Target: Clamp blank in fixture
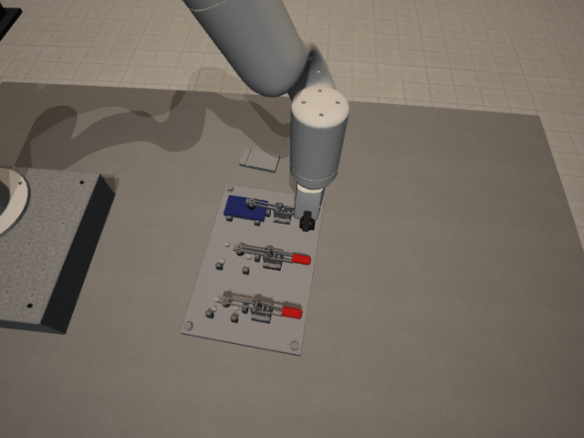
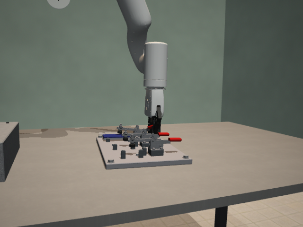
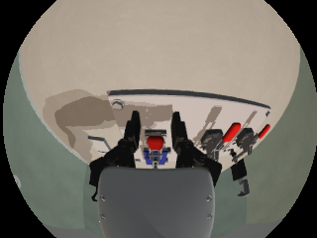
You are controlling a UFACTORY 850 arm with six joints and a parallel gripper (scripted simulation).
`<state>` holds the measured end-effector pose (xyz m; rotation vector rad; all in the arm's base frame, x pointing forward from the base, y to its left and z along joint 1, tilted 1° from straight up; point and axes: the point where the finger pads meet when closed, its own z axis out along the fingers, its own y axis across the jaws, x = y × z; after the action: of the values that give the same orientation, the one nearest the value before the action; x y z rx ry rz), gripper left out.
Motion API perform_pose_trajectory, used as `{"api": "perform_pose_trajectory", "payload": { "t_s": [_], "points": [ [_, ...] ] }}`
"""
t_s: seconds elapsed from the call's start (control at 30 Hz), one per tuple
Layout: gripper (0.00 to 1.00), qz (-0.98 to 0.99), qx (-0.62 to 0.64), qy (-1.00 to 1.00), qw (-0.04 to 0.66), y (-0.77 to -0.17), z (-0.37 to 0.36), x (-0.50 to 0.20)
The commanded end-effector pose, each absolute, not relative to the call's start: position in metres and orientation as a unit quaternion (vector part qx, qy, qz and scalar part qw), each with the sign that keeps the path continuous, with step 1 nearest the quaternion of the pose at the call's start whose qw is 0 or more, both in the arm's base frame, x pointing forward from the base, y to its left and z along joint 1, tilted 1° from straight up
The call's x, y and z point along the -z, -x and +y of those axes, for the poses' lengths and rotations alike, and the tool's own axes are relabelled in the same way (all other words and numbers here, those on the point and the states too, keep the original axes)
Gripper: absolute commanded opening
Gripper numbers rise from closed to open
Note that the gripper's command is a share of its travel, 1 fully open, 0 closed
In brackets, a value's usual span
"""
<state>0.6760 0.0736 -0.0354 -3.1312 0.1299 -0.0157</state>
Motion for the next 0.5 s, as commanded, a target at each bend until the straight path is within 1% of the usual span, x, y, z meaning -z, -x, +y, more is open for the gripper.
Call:
{"api": "perform_pose_trajectory", "payload": {
  "t_s": [0.0, 0.47],
  "points": [
    [0.47, 0.041, 0.006, 0.999, 0.004, -0.6771, 0.0738, 0.0343],
    [0.47, 0.041, 0.006, 0.999, 0.004, -0.6771, 0.0737, 0.0326]
  ]
}}
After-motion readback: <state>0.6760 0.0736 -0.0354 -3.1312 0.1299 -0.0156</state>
